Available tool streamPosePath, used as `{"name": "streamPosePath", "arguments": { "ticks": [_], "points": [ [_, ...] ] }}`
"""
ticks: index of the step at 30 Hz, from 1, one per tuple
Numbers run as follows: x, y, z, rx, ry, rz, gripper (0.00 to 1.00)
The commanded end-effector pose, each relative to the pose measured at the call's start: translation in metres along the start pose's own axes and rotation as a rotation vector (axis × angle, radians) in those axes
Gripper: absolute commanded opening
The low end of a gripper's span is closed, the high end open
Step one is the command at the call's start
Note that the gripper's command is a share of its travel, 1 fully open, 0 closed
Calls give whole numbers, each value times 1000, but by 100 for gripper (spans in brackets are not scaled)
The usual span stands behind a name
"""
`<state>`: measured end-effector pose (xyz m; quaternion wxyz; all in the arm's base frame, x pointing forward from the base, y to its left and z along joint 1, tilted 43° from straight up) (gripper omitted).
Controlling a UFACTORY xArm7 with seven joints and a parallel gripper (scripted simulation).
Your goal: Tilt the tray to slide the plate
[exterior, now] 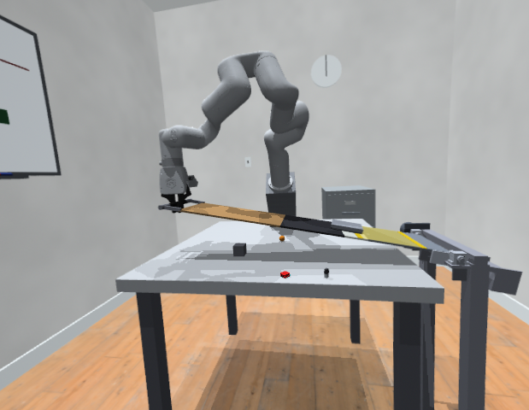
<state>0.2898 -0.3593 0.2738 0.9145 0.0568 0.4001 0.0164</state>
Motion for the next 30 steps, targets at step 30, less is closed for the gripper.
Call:
{"name": "streamPosePath", "arguments": {
  "ticks": [30],
  "points": [
    [-12, 0, -1, 2, -1, -4, 0]
  ]
}}
Point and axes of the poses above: the point where the finger pads meet when closed, its own x axis out along the fingers, its own y axis across the jaws, z = x × y, the point moved 9 cm from there along -x, back along the fingers, and after that the axes turned 5 degrees about x, right-handed, at the moved point
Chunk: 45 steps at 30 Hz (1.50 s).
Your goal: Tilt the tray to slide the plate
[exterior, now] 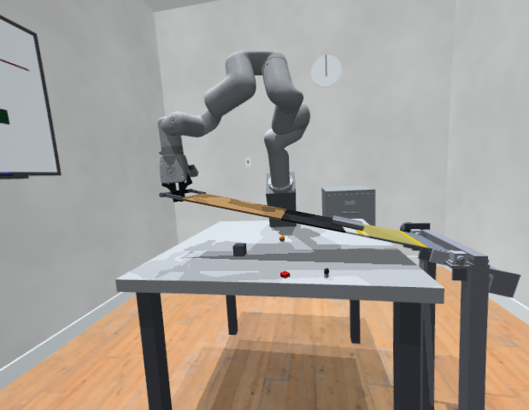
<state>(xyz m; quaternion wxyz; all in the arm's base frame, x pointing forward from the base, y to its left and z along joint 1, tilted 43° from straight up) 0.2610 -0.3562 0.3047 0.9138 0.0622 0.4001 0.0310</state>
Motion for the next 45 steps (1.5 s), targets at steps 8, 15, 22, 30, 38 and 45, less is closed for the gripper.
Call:
{"name": "streamPosePath", "arguments": {
  "ticks": [8, 15, 22, 30, 38, 45],
  "points": [
    [44, -11, 0, 4, -3, -35, 0],
    [45, -11, 0, 4, -3, -35, 0],
    [45, -11, 0, 4, -3, -35, 0],
    [40, -10, 0, 4, -3, -35, 0],
    [41, -10, 0, 4, -3, -35, 0],
    [-32, 9, -1, 4, -3, -35, 0]
  ]
}}
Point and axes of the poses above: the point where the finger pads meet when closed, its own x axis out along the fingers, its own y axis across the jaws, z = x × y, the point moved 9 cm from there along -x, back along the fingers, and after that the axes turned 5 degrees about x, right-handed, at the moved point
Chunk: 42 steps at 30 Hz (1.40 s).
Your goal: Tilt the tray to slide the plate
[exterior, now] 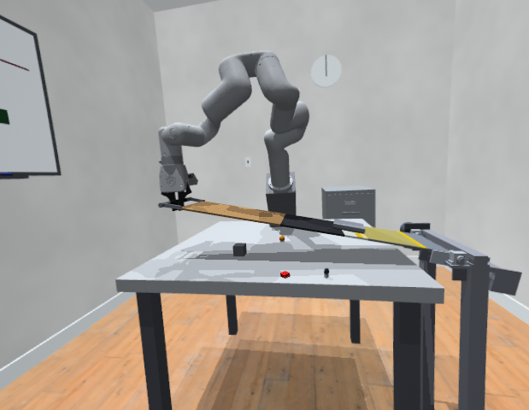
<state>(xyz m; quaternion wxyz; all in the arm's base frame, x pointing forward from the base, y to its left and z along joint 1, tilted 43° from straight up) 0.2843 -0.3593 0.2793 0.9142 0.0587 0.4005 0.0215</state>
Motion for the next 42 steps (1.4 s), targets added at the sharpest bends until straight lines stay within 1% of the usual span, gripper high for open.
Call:
{"name": "streamPosePath", "arguments": {
  "ticks": [1, 2, 3, 5, 6, 7, 12, 13, 29, 30, 42],
  "points": [
    [-70, 15, -2, 3, -2, -15, 0],
    [-66, 14, -2, 3, -2, -15, 0],
    [-53, 11, -1, 3, -2, -15, 0],
    [-15, 2, -1, 3, -2, -15, 0],
    [-2, -1, 0, 3, -2, -15, 0],
    [3, -2, 0, 3, -2, -15, 0],
    [3, -2, 0, 3, -2, -15, 0],
    [13, -4, 0, 3, -2, -15, 0],
    [14, -4, 0, 3, -2, -15, 0],
    [8, -3, 0, 3, -2, -15, 0],
    [10, -3, 0, 3, -2, -15, 0]
  ]
}}
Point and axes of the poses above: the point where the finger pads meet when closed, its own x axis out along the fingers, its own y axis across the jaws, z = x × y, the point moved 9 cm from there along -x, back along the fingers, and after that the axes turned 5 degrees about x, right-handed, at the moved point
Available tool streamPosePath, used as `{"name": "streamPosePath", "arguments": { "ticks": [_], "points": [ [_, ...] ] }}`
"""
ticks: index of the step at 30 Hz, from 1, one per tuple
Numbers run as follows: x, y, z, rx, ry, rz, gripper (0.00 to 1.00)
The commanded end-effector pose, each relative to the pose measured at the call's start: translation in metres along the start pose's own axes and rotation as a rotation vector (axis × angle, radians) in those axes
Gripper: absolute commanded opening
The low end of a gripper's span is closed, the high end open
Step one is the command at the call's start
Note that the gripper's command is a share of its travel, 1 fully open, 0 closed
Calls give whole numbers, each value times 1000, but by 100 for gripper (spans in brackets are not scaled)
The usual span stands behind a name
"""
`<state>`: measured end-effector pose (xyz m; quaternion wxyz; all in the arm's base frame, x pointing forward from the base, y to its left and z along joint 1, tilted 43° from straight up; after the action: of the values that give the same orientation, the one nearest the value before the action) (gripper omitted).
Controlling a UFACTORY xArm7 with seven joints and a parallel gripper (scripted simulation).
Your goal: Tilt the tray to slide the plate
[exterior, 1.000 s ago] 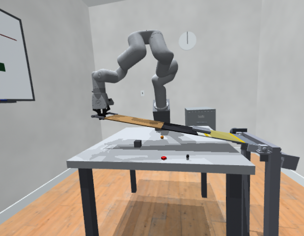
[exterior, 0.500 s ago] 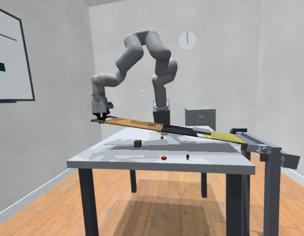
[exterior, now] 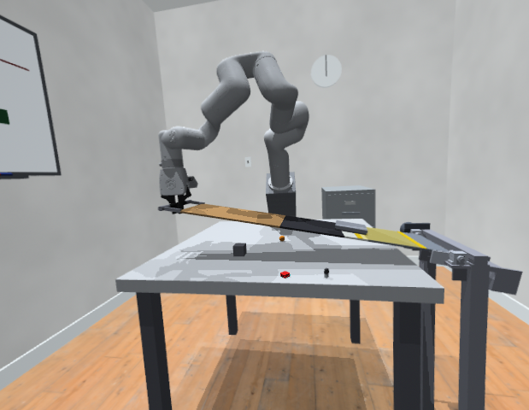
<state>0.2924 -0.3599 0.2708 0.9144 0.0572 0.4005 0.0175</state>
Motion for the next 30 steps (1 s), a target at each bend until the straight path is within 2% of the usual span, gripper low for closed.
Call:
{"name": "streamPosePath", "arguments": {
  "ticks": [1, 4, 5, 8, 10, 11, 14, 16, 21, 22, 30],
  "points": [
    [-2, -2, 0, 2, -2, -6, 0],
    [-1, -2, 0, 2, -2, -6, 0],
    [-10, 0, -1, 2, -2, -6, 0],
    [-61, 11, -2, 2, -2, -6, 0],
    [-79, 15, -2, 2, -2, -6, 0],
    [-74, 14, -2, 2, -2, -6, 0],
    [-24, 2, -1, 2, -2, -6, 0],
    [-5, -1, 0, 2, -2, -6, 0],
    [-5, -1, 0, 2, -2, -6, 0],
    [5, -3, 0, 2, -2, -6, 0],
    [6, -3, 0, 2, -2, -6, 0]
  ]
}}
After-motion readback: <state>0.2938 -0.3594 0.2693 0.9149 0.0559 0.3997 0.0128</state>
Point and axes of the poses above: the point where the finger pads meet when closed, its own x axis out along the fingers, its own y axis across the jaws, z = x × y, the point moved 9 cm from there along -x, back along the fingers, and after that the axes turned 5 degrees about x, right-handed, at the moved point
